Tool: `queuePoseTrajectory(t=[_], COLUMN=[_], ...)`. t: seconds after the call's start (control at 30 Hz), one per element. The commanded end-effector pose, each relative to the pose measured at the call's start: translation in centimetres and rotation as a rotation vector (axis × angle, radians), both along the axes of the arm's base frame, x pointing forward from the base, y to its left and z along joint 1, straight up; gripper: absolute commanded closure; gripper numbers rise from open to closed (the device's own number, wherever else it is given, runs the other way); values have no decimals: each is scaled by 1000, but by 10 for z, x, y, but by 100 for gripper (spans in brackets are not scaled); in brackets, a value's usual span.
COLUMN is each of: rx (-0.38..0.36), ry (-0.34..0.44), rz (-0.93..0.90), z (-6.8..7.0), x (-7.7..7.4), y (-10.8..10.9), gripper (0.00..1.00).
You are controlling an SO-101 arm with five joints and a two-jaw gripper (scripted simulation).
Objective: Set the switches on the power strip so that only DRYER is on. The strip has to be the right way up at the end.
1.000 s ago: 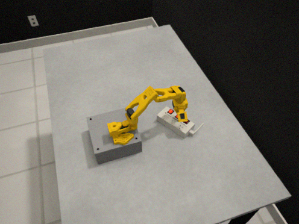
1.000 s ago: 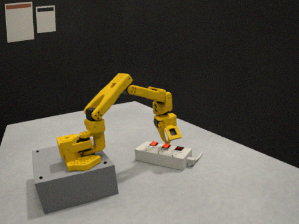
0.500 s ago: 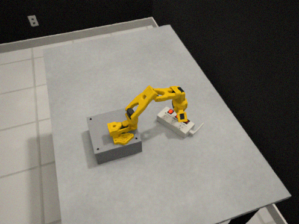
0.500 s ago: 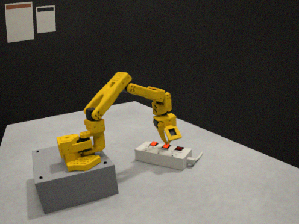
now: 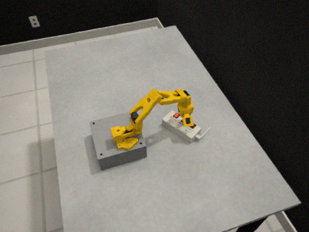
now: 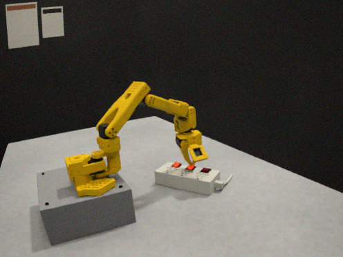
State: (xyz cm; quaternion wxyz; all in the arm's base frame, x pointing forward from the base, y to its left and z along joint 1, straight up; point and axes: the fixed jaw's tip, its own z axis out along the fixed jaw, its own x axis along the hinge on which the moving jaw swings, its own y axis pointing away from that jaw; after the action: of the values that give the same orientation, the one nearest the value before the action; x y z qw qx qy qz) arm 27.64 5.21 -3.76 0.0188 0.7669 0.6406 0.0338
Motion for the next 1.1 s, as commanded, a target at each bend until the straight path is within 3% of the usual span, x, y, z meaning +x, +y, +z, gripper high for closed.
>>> queuePoseTrajectory(t=[0.0, 1.07], rx=[-14, -14], ry=[69, 69], rz=[16, 16], z=[-17, -24], x=[-15, -21], y=[0, -2], gripper=[100, 100])
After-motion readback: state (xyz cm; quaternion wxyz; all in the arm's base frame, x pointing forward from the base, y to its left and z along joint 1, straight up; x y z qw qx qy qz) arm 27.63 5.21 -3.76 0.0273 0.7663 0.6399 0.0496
